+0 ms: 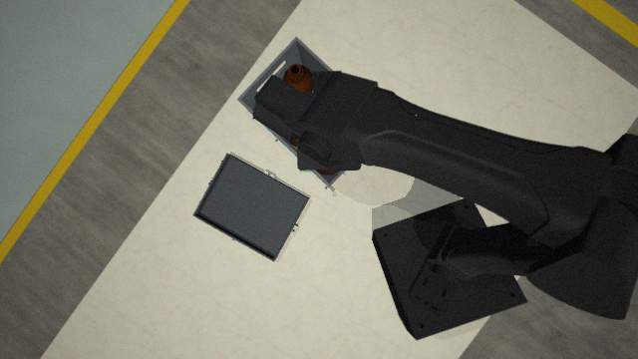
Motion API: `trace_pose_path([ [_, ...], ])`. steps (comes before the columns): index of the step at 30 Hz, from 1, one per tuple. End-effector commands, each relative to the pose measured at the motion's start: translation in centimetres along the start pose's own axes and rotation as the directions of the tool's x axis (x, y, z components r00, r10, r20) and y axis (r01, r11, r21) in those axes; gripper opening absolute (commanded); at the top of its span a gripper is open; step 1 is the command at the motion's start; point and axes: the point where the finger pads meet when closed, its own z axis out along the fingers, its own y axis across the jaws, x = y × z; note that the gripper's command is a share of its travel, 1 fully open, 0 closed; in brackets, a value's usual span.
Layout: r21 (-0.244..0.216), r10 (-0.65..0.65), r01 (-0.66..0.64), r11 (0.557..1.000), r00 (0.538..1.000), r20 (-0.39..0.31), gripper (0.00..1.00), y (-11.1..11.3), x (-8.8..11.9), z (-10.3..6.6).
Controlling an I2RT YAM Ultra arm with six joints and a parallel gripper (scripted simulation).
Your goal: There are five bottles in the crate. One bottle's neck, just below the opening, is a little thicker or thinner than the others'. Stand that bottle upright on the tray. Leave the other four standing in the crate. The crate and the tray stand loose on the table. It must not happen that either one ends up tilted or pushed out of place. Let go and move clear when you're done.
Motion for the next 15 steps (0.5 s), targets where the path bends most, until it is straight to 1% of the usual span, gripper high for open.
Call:
trace_pose_path([
  [1, -0.046, 0.008, -0.006, 0.999, 0.999, 0.047, 0.61, 1.2, -1.1, -1.2],
  [7, -0.038, 0.01, -0.008, 0.999, 0.999, 0.045, 0.61, 1.0, -1.3, -0.7],
  [9, -0.014, 0.006, -0.005, 1.0, 1.0, 0.03, 0.61, 0.2, -0.7, 0.2],
  [11, -0.003, 0.001, -0.001, 1.0, 1.0, 0.021, 0.61, 0.1, -0.5, 0.7],
  [13, -0.003, 0.001, -0.001, 1.0, 1.0, 0.021, 0.61, 0.1, -0.5, 0.7],
  [14, -0.042, 0.006, -0.004, 0.999, 0.999, 0.047, 0.61, 1.0, -1.1, -0.4],
  [15, -0.029, 0.004, -0.002, 1.0, 0.999, 0.038, 0.61, 0.5, -0.8, 0.1],
])
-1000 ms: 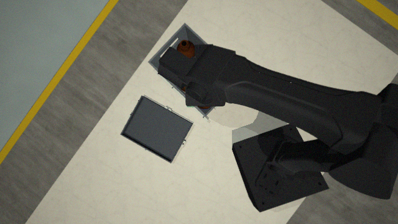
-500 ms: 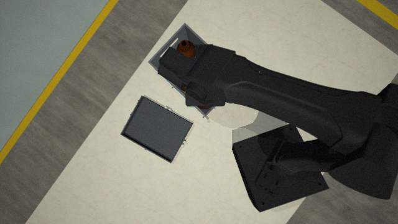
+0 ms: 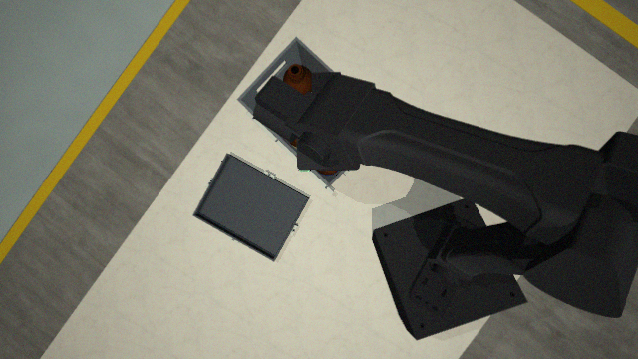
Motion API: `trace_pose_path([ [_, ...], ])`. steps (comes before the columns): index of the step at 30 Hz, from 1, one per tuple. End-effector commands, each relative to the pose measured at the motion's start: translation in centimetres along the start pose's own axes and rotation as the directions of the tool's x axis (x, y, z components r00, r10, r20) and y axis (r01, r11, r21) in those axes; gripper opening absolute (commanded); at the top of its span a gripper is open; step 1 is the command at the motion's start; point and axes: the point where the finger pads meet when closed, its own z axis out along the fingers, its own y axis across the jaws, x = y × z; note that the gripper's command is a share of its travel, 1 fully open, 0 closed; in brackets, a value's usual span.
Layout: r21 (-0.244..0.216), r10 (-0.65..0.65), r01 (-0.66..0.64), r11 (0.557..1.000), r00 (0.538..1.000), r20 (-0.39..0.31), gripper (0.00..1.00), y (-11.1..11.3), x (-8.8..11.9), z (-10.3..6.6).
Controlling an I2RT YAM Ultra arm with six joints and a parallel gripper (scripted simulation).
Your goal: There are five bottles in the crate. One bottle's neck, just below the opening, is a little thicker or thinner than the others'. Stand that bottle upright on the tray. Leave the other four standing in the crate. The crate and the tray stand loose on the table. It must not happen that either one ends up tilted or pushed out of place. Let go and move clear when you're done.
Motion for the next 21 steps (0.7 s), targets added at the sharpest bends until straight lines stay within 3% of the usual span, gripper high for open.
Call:
trace_pose_path([
  [1, -0.011, 0.0, 0.0, 1.0, 1.0, 0.025, 0.61, 0.0, -0.4, 0.1],
  [4, 0.001, 0.0, 0.0, 1.0, 1.0, 0.017, 0.61, -0.1, -0.3, 0.9],
  [7, -0.016, 0.003, -0.002, 1.0, 1.0, 0.029, 0.61, 0.2, -0.6, 0.7],
  [11, 0.006, -0.004, 0.004, 1.0, 1.0, 0.012, 0.61, -0.1, -0.2, 2.0],
  [15, -0.006, 0.001, 0.0, 1.0, 1.0, 0.021, 0.61, -0.1, -0.4, 1.9],
  [16, -0.055, 0.012, -0.009, 0.998, 0.998, 0.054, 0.61, 1.0, -1.4, 0.5],
  [21, 0.005, -0.006, 0.006, 1.0, 1.0, 0.007, 0.61, 0.0, -0.1, 3.1],
])
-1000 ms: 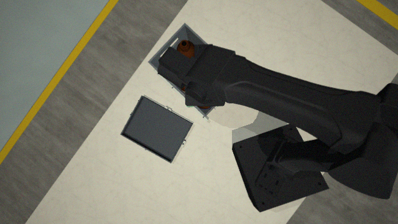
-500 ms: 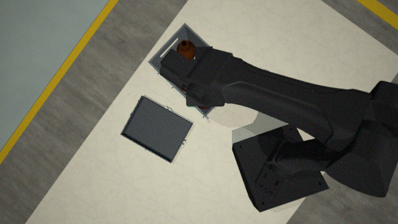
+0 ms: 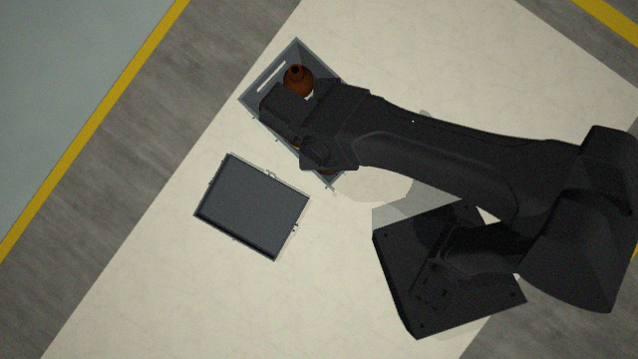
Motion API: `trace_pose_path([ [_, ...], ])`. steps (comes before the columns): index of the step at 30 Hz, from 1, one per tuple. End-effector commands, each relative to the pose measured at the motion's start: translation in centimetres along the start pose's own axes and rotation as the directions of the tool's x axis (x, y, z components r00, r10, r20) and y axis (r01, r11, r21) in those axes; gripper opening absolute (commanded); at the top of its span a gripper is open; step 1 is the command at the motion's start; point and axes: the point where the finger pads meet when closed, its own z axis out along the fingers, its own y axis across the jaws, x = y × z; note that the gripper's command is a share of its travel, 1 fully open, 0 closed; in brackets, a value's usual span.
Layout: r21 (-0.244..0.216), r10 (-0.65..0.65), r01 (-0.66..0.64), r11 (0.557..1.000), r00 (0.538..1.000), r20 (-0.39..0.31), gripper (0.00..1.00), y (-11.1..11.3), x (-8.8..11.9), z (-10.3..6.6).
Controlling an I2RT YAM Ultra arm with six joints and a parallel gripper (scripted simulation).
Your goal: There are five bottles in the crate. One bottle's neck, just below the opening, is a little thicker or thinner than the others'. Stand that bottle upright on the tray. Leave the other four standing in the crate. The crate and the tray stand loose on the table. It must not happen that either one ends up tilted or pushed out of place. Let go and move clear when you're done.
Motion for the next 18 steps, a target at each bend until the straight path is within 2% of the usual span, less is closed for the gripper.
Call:
trace_pose_path([
  [1, -0.004, -0.005, 0.005, 1.0, 1.0, 0.006, 0.61, 0.2, -0.1, 0.8],
  [3, -0.035, 0.009, -0.007, 0.999, 0.999, 0.031, 0.61, 0.5, -0.8, -0.1],
  [8, -0.006, -0.004, 0.004, 1.0, 1.0, 0.01, 0.61, 0.1, -0.1, 1.2],
  [11, -0.013, 0.0, 0.001, 1.0, 1.0, 0.015, 0.61, 0.3, -0.4, 1.1],
  [12, -0.04, 0.01, -0.009, 0.999, 0.999, 0.036, 0.61, 0.6, -0.9, 0.2],
  [15, -0.027, 0.003, -0.003, 1.0, 1.0, 0.026, 0.61, 0.2, -0.4, 0.7],
  [18, -0.041, 0.006, -0.005, 0.999, 0.999, 0.036, 0.61, 0.6, -0.8, 0.3],
])
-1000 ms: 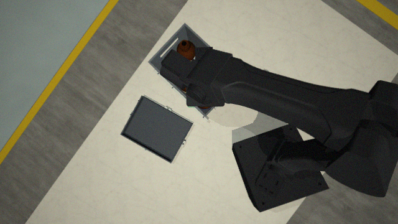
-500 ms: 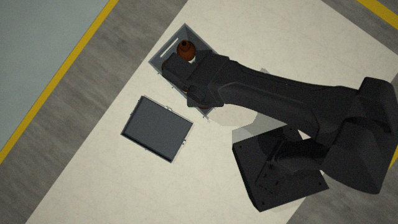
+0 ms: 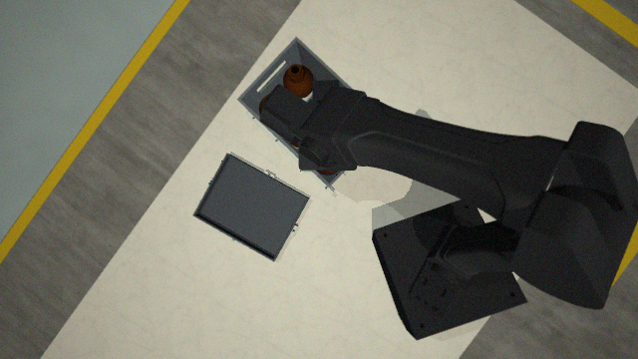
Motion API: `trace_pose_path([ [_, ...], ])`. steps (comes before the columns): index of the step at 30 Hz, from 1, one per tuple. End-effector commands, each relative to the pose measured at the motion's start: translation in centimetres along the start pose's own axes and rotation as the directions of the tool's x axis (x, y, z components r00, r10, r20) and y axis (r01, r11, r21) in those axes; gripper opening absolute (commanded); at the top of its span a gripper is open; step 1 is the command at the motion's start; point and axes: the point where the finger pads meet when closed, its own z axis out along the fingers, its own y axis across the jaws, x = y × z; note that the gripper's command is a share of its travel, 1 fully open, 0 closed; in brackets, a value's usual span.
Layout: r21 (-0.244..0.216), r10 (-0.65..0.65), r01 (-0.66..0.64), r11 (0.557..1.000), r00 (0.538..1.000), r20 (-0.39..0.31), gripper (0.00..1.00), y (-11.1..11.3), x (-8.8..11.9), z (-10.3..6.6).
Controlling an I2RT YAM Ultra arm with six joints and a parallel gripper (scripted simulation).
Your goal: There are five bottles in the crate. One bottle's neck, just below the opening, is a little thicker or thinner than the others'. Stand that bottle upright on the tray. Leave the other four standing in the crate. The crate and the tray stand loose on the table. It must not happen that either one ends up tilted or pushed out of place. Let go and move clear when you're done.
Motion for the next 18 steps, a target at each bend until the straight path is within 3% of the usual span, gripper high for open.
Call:
trace_pose_path([
  [1, -0.034, 0.006, -0.005, 0.999, 0.999, 0.033, 0.61, 0.34, -0.64, -0.77],
  [18, -0.029, 0.005, -0.004, 1.0, 1.0, 0.029, 0.61, 0.21, -0.54, -0.74],
])
